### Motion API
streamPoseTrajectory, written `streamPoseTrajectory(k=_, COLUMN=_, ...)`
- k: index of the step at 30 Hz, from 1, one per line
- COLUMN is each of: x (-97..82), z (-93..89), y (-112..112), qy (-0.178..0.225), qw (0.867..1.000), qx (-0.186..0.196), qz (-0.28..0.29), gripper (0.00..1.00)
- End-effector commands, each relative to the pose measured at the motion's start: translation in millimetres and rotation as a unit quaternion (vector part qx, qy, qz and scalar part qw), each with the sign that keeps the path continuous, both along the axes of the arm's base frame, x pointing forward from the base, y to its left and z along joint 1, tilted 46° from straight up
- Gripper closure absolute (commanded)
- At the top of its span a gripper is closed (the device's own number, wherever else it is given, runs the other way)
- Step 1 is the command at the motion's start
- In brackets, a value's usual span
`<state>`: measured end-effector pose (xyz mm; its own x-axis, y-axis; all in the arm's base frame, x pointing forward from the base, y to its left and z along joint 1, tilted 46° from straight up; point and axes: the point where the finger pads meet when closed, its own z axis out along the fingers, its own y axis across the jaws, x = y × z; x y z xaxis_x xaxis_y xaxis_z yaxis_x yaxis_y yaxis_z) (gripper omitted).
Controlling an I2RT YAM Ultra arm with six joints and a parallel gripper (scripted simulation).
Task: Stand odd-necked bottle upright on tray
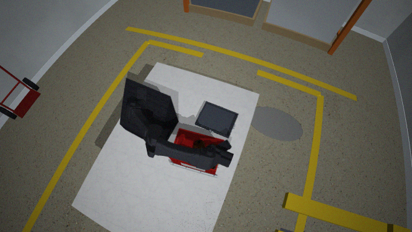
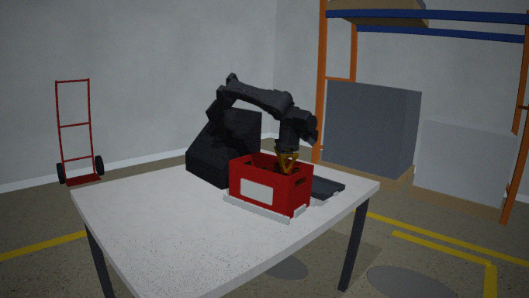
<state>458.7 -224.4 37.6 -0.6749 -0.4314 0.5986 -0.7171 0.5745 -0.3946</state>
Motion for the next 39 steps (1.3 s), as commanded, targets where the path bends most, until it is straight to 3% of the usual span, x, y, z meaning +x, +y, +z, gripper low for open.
streamPoseTrajectory(k=1, x=12.5, z=12.7, y=9.8, qy=-0.025, qw=1.000, qx=-0.002, qz=0.017, gripper=0.39)
streamPoseTrajectory(k=39, x=11.8, z=12.2, y=7.7, qy=-0.025, qw=1.000, qx=-0.002, qz=0.015, gripper=0.39)
